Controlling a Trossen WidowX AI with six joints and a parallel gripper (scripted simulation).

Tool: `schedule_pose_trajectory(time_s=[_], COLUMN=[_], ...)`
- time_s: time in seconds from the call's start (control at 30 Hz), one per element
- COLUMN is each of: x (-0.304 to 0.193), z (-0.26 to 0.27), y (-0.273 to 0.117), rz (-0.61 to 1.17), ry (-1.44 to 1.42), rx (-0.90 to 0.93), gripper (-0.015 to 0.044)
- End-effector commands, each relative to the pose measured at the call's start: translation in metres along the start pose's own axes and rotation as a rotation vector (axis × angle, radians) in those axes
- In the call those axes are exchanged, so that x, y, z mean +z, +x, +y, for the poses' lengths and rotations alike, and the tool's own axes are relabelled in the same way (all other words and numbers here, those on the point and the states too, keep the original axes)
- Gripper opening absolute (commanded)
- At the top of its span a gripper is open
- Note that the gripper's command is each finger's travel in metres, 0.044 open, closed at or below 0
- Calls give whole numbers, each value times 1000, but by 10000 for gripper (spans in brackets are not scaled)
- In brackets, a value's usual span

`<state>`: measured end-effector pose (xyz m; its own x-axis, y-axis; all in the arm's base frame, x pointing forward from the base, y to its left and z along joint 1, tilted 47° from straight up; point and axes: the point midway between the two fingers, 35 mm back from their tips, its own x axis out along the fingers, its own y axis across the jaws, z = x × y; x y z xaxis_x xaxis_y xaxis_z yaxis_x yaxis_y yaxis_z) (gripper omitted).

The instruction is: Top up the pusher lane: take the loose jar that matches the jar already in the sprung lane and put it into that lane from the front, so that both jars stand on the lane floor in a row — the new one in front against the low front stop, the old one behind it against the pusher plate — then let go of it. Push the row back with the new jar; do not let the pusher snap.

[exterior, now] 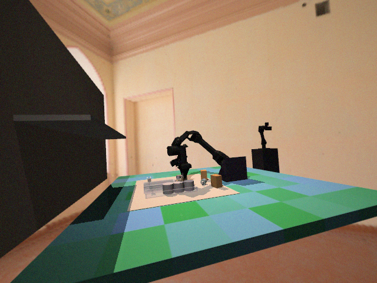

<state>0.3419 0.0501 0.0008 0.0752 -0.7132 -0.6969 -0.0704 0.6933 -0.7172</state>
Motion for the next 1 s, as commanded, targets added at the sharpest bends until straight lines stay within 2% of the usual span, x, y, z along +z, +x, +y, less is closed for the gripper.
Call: schedule_pose_trajectory(time_s=[0.0,0.97], x=[5,4], z=[-2,-2], y=[2,10], rz=[-20,-20], ry=[11,11], rx=[-9,-10], gripper=[0,0])
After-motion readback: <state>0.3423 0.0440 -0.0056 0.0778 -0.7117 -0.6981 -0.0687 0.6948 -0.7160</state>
